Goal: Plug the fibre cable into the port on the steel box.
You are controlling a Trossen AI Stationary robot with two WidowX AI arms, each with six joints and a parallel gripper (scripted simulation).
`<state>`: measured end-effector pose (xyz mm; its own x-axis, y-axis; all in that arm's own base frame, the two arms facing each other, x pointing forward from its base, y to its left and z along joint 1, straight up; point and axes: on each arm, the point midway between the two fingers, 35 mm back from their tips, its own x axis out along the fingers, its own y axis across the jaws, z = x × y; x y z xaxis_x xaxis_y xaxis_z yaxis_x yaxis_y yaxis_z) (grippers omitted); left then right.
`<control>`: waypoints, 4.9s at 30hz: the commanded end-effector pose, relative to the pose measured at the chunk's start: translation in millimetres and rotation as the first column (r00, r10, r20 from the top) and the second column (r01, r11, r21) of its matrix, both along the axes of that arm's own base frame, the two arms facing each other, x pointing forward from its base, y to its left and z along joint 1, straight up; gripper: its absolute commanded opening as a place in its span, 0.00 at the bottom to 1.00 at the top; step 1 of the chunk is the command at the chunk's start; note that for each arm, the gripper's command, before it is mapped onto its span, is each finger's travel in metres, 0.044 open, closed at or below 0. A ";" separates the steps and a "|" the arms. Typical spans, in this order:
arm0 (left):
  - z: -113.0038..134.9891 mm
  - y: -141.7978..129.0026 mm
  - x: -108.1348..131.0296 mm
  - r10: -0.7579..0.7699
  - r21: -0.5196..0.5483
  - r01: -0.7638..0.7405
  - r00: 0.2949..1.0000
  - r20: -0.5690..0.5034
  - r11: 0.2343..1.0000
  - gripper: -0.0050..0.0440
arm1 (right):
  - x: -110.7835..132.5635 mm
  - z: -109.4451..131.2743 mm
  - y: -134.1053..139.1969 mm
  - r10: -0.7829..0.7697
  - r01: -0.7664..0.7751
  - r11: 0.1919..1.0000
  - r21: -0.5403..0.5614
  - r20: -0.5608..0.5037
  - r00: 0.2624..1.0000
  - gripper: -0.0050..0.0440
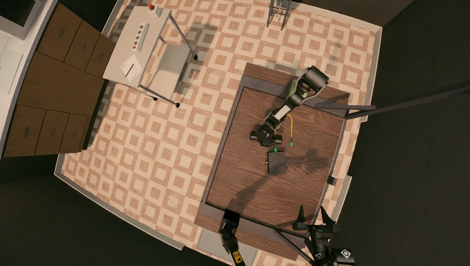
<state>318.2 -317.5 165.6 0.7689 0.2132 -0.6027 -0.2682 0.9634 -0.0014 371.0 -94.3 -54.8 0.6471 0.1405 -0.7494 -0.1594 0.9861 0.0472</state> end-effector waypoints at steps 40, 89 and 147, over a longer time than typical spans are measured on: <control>10.3 -0.4 0.0 0.001 -0.022 -0.001 1.000 0.014 1.000 1.00 | -45.7 2.8 52.5 0.191 -0.207 0.978 0.006 0.353 0.916 0.38; 10.3 -0.4 0.0 0.001 -0.022 -0.001 1.000 0.014 1.000 1.00 | -27.9 -4.6 59.2 0.194 -0.209 0.978 0.003 0.359 0.913 0.10; 10.3 -0.4 0.0 0.001 -0.022 -0.001 1.000 0.014 1.000 1.00 | 7.8 -5.8 75.8 0.193 -0.209 0.978 0.007 0.354 0.915 0.00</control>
